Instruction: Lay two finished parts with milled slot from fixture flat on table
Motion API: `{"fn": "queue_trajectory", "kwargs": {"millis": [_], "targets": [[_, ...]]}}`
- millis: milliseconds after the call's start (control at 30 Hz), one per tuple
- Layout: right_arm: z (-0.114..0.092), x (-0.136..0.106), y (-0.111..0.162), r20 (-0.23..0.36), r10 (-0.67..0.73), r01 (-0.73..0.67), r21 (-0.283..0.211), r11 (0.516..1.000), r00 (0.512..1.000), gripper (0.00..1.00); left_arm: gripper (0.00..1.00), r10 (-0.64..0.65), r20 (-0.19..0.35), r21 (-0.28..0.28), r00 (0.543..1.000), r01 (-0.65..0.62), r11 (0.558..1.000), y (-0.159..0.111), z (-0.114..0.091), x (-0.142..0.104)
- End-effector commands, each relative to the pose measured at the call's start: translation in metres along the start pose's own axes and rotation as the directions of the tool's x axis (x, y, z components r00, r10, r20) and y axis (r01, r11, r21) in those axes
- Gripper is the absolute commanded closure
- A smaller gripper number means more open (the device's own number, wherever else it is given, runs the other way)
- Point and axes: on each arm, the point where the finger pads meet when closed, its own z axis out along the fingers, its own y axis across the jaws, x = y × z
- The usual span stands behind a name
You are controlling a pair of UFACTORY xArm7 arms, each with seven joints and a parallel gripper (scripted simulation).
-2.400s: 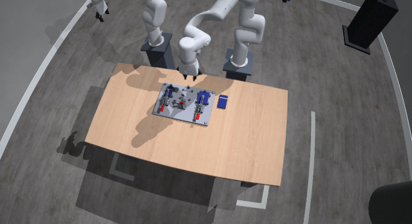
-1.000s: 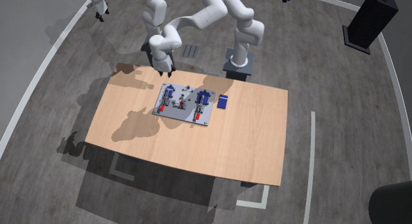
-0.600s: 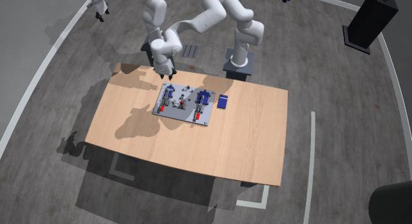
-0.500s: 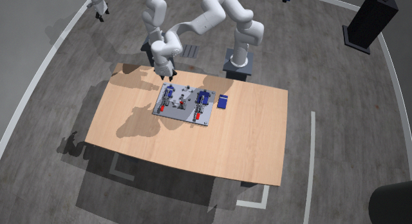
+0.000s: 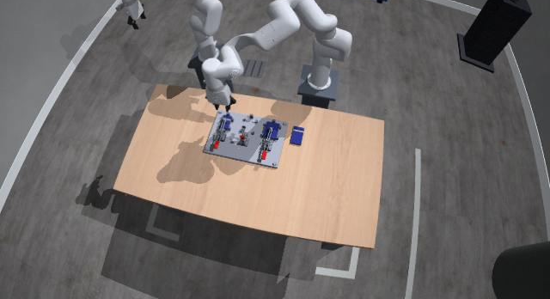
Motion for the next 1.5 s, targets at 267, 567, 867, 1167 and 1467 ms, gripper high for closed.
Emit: {"fn": "queue_trajectory", "kwargs": {"millis": [267, 567, 867, 1167, 1467], "targets": [[-0.001, 0.001, 0.000, -0.004, 0.000, 0.000, 0.001, 1.000, 1.000, 0.00, 0.52, -0.001, 0.003, 0.002, 1.000, 0.001, 1.000, -0.001, -0.001, -0.064], [-0.001, 0.001, 0.000, -0.004, 0.000, 0.000, 0.001, 1.000, 1.000, 0.00, 0.52, -0.001, 0.003, 0.002, 1.000, 0.001, 1.000, -0.001, -0.002, -0.122], [-0.001, 0.001, 0.000, -0.004, 0.000, 0.000, 0.001, 1.000, 1.000, 0.00, 0.52, -0.001, 0.003, 0.002, 1.000, 0.001, 1.000, 0.000, -0.002, -0.142], [-0.001, 0.001, 0.000, -0.004, 0.000, 0.000, 0.001, 1.000, 1.000, 0.00, 0.52, -0.001, 0.003, 0.002, 1.000, 0.001, 1.000, 0.000, -0.001, -0.143], [-0.001, 0.001, 0.000, -0.004, 0.000, 0.000, 0.001, 1.000, 1.000, 0.00, 0.52, -0.001, 0.003, 0.002, 1.000, 0.001, 1.000, 0.000, 0.009, -0.143]]}}
